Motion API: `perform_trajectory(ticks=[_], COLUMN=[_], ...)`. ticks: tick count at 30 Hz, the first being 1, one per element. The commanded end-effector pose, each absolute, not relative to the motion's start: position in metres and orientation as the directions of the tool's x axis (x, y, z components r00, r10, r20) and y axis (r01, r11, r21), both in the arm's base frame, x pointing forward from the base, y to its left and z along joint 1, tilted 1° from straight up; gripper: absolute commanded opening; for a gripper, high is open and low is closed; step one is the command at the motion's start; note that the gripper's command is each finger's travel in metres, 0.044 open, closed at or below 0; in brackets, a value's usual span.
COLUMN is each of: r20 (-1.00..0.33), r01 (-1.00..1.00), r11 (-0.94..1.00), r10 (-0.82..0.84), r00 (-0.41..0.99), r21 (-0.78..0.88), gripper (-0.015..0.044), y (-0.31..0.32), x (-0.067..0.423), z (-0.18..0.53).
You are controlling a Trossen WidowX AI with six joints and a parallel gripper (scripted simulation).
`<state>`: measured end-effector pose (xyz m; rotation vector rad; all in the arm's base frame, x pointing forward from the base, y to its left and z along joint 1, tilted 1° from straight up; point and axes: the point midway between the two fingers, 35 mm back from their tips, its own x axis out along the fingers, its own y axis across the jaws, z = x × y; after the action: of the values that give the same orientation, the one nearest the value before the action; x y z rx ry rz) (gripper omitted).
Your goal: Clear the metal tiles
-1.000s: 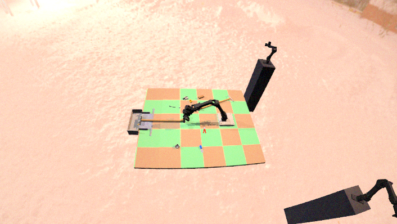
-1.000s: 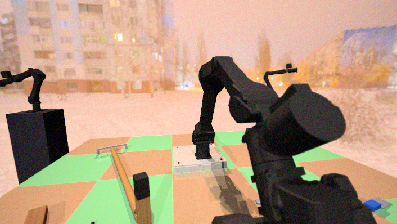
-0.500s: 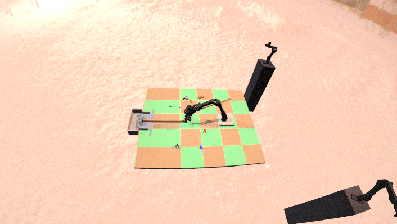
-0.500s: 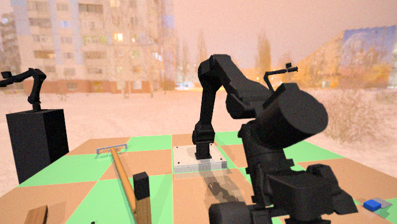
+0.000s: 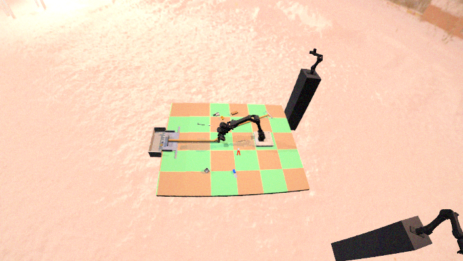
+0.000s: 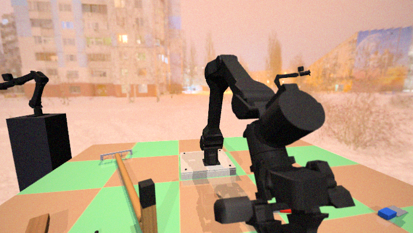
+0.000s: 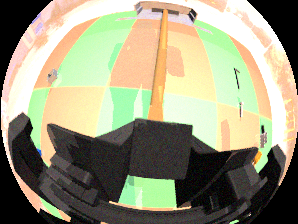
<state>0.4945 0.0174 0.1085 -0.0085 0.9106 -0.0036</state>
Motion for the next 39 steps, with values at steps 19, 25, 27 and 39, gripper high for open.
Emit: perform_trajectory(ticks=[19,25,27,39], r20=[-0.773,-0.772,-0.772,-0.772], r01=[0.007,0.007,0.007,0.007], r11=[1.0,1.0,1.0,1.0], r10=[-0.011,-0.011,-0.011,-0.011], r00=[0.635,0.635,0.635,0.635], r21=[-0.008,-0.008,-0.008,-0.008], gripper=[0.0,0.0,0.0,0.0], y=[0.017,0.016,0.016,0.016], x=[0.463,0.454,0.451,0.432], z=[0.122,0.122,0.122,0.121])
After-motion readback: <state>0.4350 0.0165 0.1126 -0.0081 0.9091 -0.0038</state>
